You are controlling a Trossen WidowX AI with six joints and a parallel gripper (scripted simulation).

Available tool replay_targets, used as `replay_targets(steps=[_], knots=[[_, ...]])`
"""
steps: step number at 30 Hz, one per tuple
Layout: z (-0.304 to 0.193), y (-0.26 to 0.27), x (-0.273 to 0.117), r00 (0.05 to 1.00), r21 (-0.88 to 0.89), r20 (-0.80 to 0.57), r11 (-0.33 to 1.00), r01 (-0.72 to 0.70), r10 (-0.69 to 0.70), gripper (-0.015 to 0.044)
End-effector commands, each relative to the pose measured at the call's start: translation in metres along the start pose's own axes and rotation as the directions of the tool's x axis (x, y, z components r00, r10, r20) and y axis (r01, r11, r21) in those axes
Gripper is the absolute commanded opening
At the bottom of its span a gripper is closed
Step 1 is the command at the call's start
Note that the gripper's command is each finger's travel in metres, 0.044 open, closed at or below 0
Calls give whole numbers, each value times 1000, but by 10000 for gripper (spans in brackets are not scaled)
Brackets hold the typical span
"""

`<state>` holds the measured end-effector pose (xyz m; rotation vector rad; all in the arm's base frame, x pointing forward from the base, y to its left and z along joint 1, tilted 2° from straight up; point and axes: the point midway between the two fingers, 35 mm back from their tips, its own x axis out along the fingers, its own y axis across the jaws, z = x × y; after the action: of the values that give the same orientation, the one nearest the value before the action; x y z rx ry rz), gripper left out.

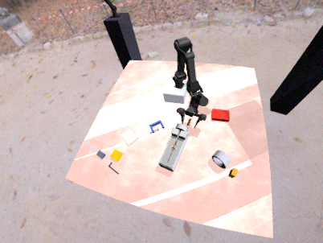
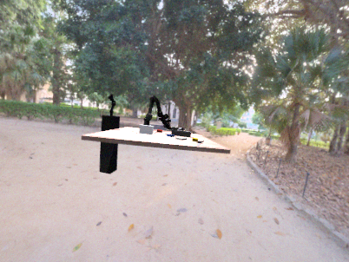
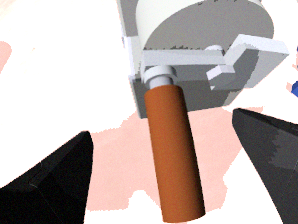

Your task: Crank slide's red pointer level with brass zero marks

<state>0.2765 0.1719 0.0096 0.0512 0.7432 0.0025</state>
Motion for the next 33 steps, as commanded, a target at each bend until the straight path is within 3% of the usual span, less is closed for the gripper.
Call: replay_targets(steps=[1,19,27,33], knots=[[0,0,0,1000,0,0,1000,1,-1,440],[41,1,-39,1000,0,1,1000,-1,1,440],[88,1,-85,1000,1,3,1000,0,0,440],[98,-1,-72,999,-34,-28,999,-27,26,440]])
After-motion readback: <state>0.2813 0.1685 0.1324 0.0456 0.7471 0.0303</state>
